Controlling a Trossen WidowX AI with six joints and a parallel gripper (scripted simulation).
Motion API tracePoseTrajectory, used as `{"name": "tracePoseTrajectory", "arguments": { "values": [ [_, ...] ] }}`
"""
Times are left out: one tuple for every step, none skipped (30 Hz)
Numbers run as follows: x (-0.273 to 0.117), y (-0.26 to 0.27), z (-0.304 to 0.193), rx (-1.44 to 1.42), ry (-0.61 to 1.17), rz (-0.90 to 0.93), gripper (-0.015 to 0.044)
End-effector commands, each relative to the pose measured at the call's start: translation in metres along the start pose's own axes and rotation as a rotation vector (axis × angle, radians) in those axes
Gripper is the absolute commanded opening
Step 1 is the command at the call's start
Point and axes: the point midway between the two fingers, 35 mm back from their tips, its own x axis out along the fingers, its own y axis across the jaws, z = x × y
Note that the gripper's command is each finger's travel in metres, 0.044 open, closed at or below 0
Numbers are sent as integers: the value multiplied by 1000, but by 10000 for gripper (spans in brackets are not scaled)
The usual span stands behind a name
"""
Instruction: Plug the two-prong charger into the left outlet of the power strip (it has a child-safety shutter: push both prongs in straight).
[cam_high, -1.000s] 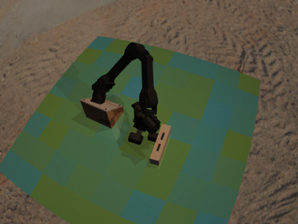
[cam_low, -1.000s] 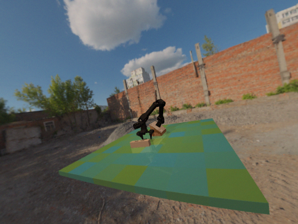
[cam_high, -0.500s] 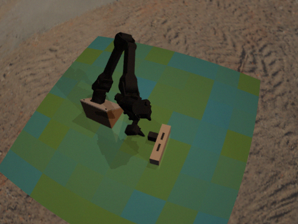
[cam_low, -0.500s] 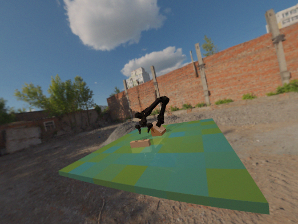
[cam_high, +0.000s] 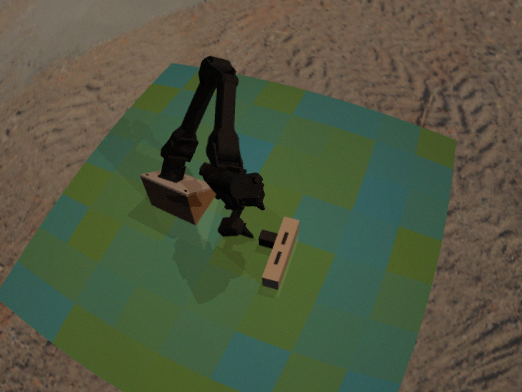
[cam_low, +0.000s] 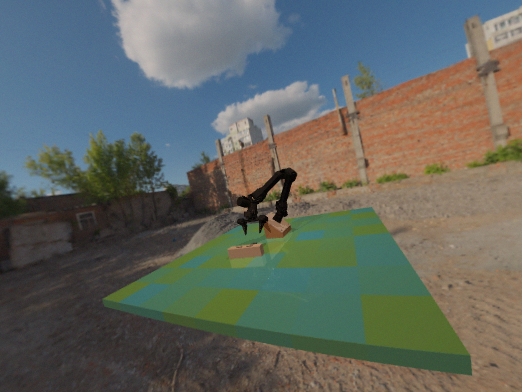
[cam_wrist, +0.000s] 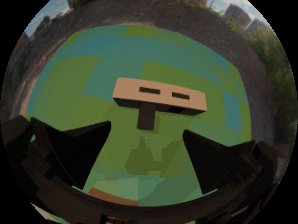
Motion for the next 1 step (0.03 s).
{"name": "tracePoseTrajectory", "arguments": {
  "values": [
    [0,0,0,2,-2,3,440]
  ]
}}
